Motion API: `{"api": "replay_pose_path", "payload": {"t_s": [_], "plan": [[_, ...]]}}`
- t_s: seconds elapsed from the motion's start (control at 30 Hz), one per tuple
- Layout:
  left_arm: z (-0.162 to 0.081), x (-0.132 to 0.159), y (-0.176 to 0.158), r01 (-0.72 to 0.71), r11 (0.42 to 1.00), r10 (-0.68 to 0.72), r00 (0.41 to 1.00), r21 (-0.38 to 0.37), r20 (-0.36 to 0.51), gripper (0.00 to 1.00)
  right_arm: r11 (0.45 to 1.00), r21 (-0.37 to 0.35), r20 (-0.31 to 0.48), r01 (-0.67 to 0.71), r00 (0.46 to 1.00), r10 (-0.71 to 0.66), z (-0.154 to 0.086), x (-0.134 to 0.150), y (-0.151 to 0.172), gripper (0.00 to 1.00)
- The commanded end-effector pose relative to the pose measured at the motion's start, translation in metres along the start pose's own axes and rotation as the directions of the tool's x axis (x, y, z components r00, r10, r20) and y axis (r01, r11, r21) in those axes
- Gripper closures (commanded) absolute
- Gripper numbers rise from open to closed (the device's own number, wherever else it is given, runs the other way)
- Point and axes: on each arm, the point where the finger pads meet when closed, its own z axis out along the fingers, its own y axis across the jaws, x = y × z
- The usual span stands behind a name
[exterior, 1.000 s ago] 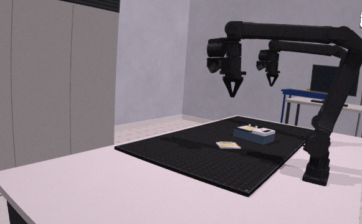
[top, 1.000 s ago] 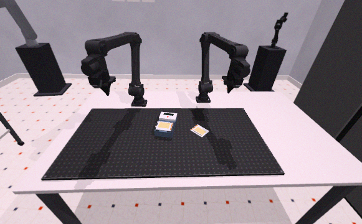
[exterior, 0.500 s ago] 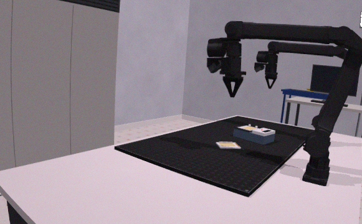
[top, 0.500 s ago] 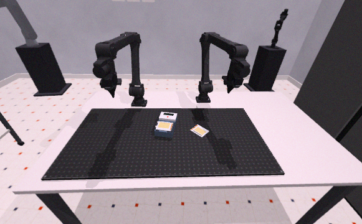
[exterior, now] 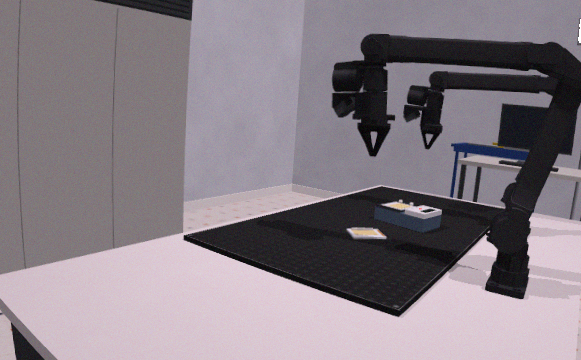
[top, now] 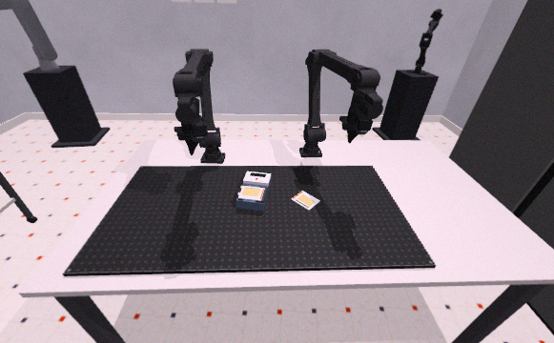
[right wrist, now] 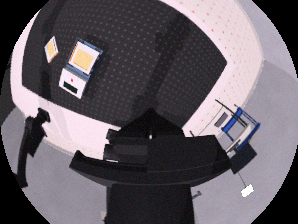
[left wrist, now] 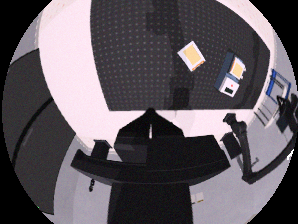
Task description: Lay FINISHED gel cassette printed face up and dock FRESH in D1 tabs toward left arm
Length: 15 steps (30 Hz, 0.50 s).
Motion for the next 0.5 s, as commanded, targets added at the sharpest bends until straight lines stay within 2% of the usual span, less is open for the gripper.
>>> {"api": "replay_pose_path", "payload": {"t_s": [0.0, 0.2, 0.3, 0.4, 0.47], "plan": [[-0.026, -0.006, 0.003, 0.011, 1.000, -0.011, 0.998, -0.013, 0.056, 1.00, 0.995, 0.023, 0.028, 0.094, 0.995, -0.095, 0.003, -0.006, 0.018, 1.00], [-0.026, -0.006, 0.003, 0.011, 1.000, -0.011, 0.998, -0.013, 0.056, 1.00, 0.971, 0.066, 0.049, 0.229, 0.972, -0.232, 0.011, -0.013, 0.046, 1.00], [-0.026, -0.006, 0.003, 0.011, 1.000, -0.011, 0.998, -0.013, 0.056, 1.00, 0.969, 0.069, 0.051, 0.239, 0.969, -0.243, 0.013, -0.014, 0.050, 1.00], [-0.026, -0.006, 0.003, 0.011, 1.000, -0.011, 0.998, -0.013, 0.056, 1.00, 0.940, 0.100, 0.063, 0.327, 0.940, -0.334, 0.017, -0.016, 0.065, 1.00], [-0.026, -0.006, 0.003, 0.011, 1.000, -0.011, 0.998, -0.013, 0.056, 1.00, 0.936, 0.104, 0.065, 0.337, 0.937, -0.344, 0.020, -0.018, 0.074, 1.00]]}}
